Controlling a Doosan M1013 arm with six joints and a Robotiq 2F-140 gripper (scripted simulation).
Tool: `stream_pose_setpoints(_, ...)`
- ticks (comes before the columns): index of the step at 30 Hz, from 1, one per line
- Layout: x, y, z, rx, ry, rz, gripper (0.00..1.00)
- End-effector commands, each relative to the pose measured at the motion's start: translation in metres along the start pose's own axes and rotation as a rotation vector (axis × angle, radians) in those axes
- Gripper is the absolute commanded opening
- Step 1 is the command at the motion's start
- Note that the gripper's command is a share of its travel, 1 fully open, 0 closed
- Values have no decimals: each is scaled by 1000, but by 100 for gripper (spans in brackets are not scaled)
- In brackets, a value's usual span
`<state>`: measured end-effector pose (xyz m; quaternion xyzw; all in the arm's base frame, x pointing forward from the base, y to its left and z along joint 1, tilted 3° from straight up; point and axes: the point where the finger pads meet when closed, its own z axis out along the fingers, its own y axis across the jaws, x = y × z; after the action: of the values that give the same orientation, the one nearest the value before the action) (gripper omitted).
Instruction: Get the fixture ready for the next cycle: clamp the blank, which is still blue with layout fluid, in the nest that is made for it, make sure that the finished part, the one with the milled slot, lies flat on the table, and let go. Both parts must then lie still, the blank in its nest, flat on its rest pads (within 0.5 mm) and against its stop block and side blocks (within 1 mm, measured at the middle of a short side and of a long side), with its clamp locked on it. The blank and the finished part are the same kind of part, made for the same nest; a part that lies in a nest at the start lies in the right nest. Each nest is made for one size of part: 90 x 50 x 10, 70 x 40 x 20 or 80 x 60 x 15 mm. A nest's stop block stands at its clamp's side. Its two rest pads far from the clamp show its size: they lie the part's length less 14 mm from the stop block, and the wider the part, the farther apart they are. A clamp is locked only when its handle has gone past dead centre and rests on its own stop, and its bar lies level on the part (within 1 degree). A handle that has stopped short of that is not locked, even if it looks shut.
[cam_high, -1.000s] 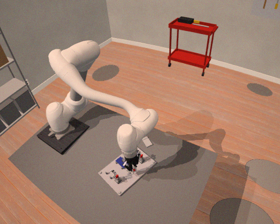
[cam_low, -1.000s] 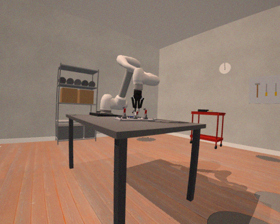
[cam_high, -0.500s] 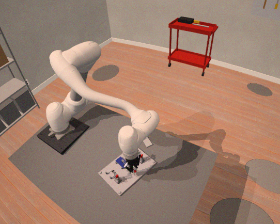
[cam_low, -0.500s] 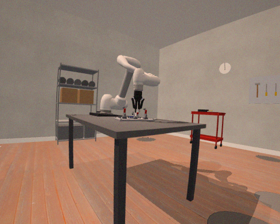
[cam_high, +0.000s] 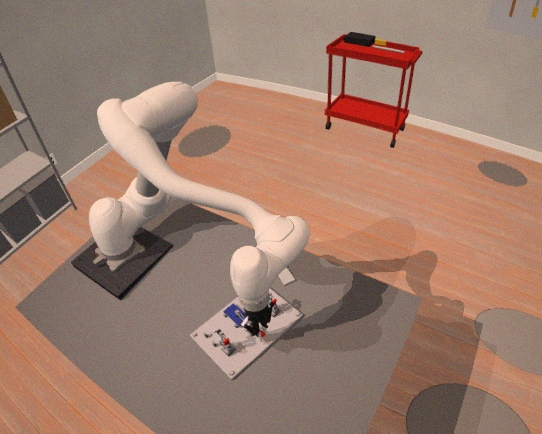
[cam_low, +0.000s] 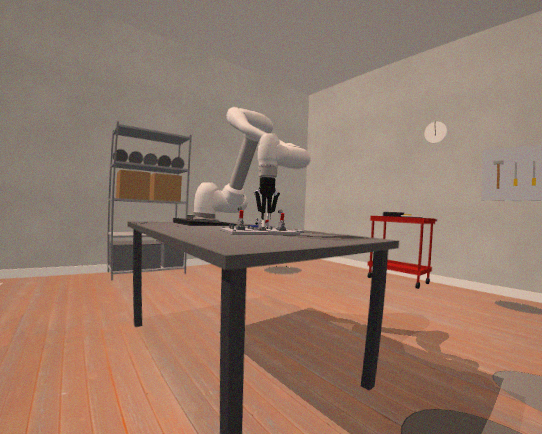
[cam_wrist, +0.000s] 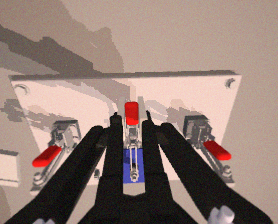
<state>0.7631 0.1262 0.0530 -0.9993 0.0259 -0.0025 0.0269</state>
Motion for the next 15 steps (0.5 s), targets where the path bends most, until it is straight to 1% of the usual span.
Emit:
stream_pose_setpoints(1,1,2,6,-1,-5,-4,0)
stream_pose_setpoints(15,2,2,9,-1,-5,-4,0)
